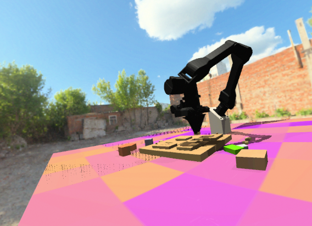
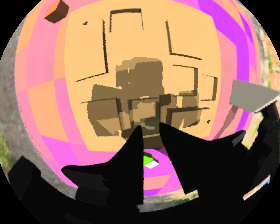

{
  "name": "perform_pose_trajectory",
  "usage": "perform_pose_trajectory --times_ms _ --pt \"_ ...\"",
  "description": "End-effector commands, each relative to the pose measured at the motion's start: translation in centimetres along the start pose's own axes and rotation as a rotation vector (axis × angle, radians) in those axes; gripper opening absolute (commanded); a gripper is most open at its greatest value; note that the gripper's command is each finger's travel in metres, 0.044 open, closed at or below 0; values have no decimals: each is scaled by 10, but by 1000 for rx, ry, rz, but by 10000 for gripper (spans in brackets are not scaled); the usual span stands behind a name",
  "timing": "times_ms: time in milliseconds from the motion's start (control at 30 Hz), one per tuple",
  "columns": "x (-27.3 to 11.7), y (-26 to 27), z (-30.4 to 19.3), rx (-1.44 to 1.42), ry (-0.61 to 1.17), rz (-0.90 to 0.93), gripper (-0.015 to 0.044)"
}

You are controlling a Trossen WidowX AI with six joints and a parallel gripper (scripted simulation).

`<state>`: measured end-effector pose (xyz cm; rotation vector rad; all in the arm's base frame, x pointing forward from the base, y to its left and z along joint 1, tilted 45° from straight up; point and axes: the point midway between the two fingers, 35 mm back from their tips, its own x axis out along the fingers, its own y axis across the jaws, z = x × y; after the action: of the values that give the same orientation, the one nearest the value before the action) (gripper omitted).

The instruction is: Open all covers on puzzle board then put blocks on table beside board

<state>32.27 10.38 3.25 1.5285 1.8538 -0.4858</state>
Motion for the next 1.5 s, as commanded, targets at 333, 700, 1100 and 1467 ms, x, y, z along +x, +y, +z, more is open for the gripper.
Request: perform_pose_trajectory --times_ms 333,700,1100,1467 --pt "-36 1 1 -3 -8 4 80" --pt "-49 0 18 -1 -18 6 80" --pt "-56 -7 65 4 -43 8 80" --pt "-61 -19 106 8 -59 7 80"
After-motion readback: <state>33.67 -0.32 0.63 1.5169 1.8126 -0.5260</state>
